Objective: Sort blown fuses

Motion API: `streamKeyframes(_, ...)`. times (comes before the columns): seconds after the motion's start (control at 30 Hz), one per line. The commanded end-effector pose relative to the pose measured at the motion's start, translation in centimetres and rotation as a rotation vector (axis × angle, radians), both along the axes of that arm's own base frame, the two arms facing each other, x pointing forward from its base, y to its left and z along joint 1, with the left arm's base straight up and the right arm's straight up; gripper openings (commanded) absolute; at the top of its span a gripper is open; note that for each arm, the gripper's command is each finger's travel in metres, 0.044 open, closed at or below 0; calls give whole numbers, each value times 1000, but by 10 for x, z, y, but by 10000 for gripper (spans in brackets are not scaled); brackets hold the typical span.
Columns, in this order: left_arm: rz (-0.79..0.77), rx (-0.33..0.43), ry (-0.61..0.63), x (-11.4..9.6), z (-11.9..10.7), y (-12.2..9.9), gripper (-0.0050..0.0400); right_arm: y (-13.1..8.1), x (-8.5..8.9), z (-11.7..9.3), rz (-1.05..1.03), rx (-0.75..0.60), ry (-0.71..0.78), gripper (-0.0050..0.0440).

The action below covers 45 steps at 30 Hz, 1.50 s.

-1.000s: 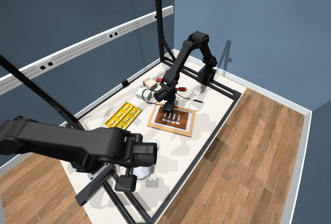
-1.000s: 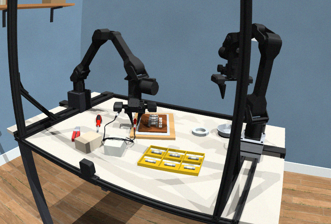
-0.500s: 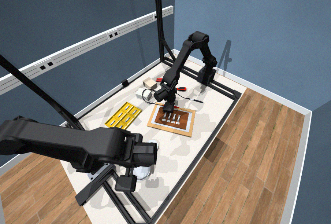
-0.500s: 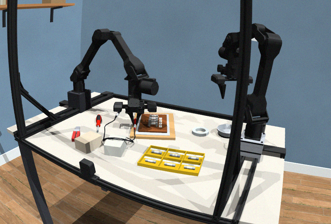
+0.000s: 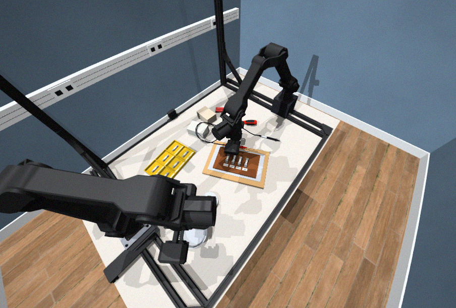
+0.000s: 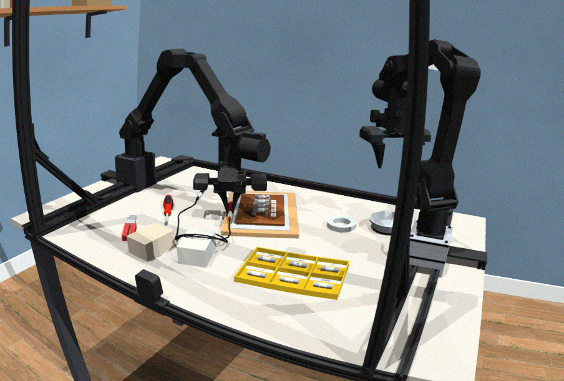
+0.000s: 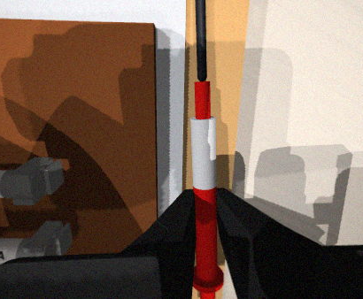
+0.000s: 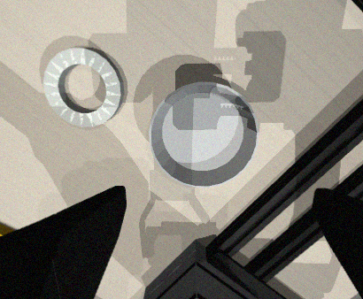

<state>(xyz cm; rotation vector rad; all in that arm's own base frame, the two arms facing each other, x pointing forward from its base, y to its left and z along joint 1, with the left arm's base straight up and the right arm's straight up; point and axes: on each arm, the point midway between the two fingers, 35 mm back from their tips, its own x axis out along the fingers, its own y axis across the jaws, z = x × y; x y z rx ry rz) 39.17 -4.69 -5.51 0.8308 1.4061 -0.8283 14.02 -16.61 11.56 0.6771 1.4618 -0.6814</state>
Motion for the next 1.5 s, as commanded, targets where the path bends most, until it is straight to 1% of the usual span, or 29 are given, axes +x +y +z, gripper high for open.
streamKeyframes(0.0, 0, -4, -24, 4, 9, 0, -50, -4, 3, 5, 0, -10, -12, 400)
streamKeyframes(0.27, 0, -4, -24, 4, 9, 0, -50, -4, 3, 5, 0, -10, -12, 400)
streamKeyframes(0.3, -1, -6, -29, 3, 13, 0, -50, -4, 3, 5, 0, -10, -12, 400)
streamKeyframes(1.03, -1, -8, -48, 9, 24, -1, -50, -4, 3, 5, 0, -10, -12, 400)
streamKeyframes(1.47, -1, -8, -48, 9, 29, -1, -50, -4, 3, 5, 0, -10, -12, 400)
